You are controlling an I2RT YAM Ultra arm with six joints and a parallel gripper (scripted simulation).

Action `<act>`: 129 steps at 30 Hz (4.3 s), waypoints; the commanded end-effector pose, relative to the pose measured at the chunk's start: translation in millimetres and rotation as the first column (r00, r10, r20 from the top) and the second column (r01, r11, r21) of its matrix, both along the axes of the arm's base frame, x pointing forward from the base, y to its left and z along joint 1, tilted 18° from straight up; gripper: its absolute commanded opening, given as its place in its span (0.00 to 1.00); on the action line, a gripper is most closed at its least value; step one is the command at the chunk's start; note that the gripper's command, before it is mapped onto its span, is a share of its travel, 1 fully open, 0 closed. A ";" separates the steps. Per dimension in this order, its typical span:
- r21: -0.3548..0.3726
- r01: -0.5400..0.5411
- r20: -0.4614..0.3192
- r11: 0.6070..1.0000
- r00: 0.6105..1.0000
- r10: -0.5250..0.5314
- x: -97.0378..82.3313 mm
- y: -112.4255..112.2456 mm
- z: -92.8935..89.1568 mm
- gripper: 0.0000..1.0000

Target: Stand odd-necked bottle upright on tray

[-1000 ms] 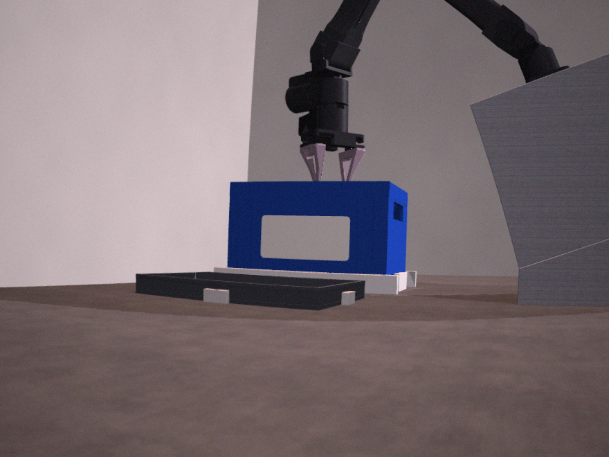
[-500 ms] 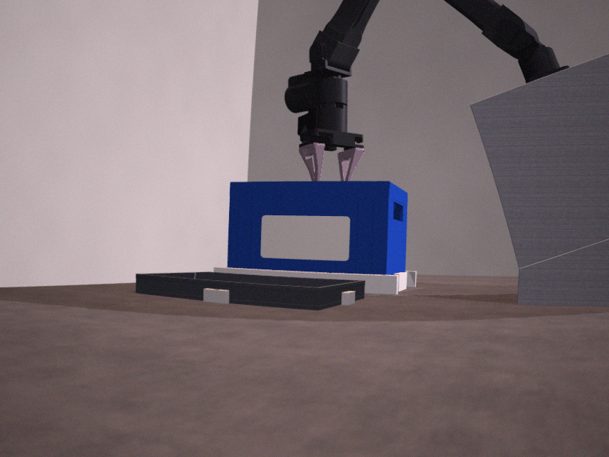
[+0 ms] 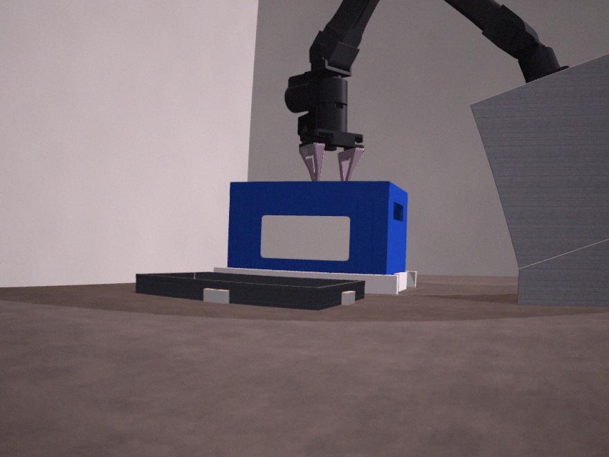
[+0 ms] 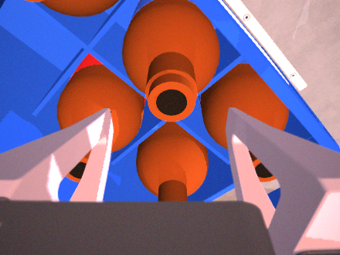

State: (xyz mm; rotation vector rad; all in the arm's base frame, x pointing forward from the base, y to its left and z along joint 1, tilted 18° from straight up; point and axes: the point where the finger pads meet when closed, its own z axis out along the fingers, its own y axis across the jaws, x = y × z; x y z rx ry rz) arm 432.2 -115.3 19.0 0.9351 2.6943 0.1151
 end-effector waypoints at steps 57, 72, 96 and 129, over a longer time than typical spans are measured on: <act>-0.019 0.003 0.045 1.000 0.999 -0.003 10.8 -5.4 17.4 0.61; -0.018 0.002 0.045 1.000 0.999 -0.001 14.9 -4.9 7.1 0.61; -0.015 0.002 0.028 1.000 1.000 -0.002 17.0 -3.1 -20.3 0.61; -0.020 -0.002 0.047 1.000 0.999 0.003 23.0 -2.2 -20.0 0.61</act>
